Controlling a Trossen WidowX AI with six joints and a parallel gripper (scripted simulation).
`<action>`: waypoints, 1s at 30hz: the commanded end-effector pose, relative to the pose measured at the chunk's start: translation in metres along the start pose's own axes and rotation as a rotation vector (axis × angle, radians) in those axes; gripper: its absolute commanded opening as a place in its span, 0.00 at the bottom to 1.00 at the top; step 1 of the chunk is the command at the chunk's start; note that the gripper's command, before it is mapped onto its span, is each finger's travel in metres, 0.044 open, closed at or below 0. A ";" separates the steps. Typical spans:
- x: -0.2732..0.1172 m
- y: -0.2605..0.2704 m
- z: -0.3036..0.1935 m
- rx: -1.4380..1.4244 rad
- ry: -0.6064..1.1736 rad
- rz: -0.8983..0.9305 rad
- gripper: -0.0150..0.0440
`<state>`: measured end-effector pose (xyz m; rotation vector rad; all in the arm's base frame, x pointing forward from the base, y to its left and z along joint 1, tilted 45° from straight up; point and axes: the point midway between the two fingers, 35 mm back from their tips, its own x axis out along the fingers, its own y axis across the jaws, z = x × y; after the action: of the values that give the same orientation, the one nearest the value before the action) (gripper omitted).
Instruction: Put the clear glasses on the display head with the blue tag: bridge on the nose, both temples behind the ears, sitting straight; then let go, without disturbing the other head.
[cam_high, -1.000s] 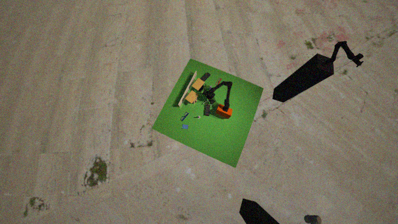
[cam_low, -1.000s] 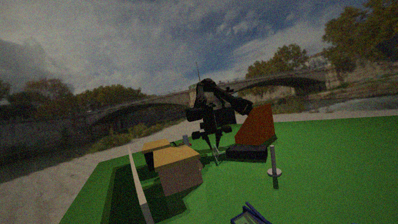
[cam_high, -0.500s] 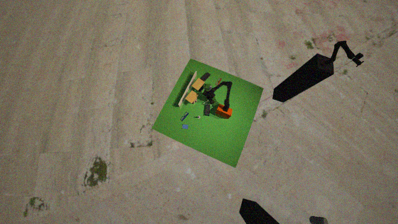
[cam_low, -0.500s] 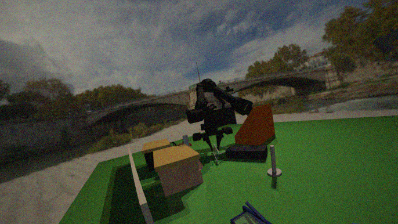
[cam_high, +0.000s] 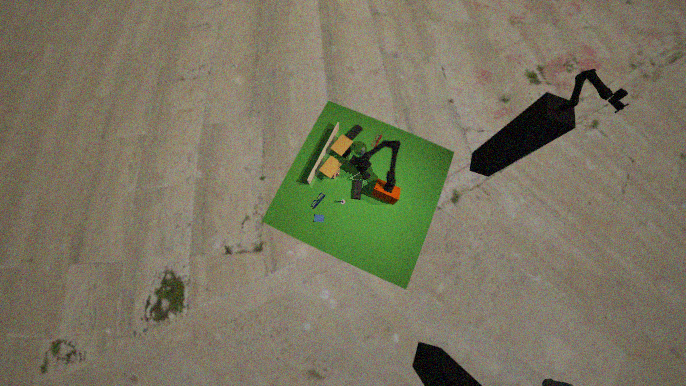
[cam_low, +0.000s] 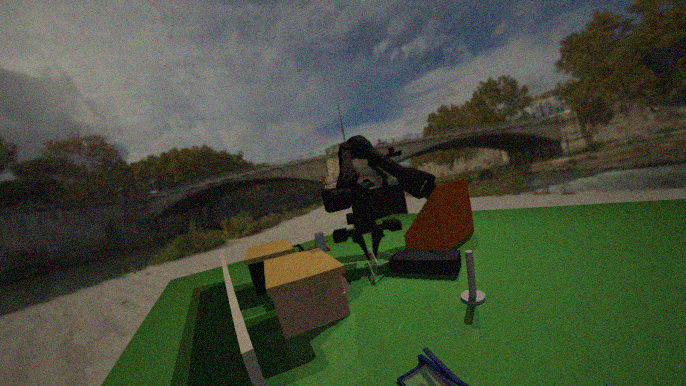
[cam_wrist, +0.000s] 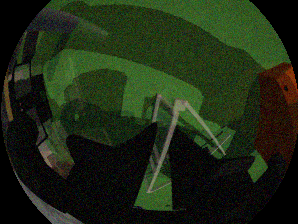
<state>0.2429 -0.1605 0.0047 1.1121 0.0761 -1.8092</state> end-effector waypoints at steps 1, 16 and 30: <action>0.000 0.000 0.000 0.000 0.000 0.000 0.32; -0.009 0.001 -0.002 0.000 0.003 -0.001 0.25; -0.088 0.002 -0.007 -0.001 0.001 -0.005 0.25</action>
<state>0.2558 -0.1101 0.0509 1.1057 0.0828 -1.8122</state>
